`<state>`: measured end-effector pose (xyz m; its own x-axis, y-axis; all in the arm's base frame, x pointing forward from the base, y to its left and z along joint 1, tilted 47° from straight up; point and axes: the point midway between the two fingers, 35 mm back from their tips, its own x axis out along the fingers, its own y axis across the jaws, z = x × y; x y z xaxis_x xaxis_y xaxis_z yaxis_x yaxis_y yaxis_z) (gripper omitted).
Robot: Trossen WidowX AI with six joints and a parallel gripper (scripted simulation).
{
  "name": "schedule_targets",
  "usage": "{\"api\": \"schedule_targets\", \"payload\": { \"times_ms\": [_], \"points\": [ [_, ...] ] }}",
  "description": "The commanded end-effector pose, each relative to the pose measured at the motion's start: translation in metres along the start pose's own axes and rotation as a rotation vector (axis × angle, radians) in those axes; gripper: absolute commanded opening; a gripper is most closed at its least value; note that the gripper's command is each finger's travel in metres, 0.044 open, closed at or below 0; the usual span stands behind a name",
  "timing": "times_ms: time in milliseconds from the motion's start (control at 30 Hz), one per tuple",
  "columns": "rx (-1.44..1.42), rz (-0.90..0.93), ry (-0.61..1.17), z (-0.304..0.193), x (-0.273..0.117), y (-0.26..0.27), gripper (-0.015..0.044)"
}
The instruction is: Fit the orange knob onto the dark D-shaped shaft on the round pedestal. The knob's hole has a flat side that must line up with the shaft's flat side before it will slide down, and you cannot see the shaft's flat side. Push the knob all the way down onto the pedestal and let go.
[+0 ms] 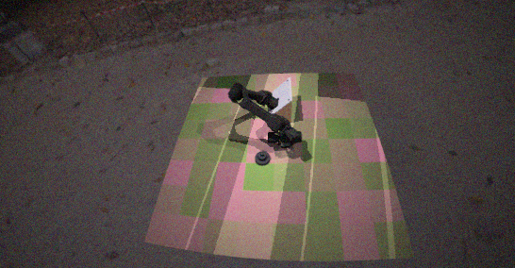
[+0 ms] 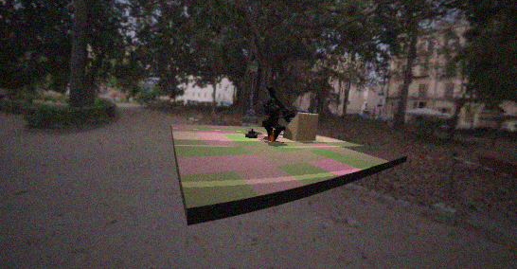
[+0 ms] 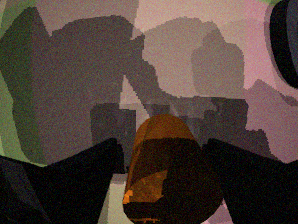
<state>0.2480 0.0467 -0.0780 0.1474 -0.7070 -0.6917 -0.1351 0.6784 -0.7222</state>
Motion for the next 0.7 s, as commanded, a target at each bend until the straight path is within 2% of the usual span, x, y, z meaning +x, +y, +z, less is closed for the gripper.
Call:
{"api": "schedule_targets", "payload": {
  "times_ms": [0,33,233,400,667],
  "points": [
    [-0.008,-0.004,0.001,-0.002,0.001,-0.001,0.0204],
    [-0.008,-0.004,0.001,-0.002,0.001,-0.001,0.0177],
    [-0.008,-0.004,0.001,-0.002,0.001,-0.001,0.0138],
    [-0.009,0.001,-0.001,0.002,-0.013,0.002,0.0006],
    [-0.010,0.010,-0.002,0.009,-0.063,0.009,0.0000]
  ]
}}
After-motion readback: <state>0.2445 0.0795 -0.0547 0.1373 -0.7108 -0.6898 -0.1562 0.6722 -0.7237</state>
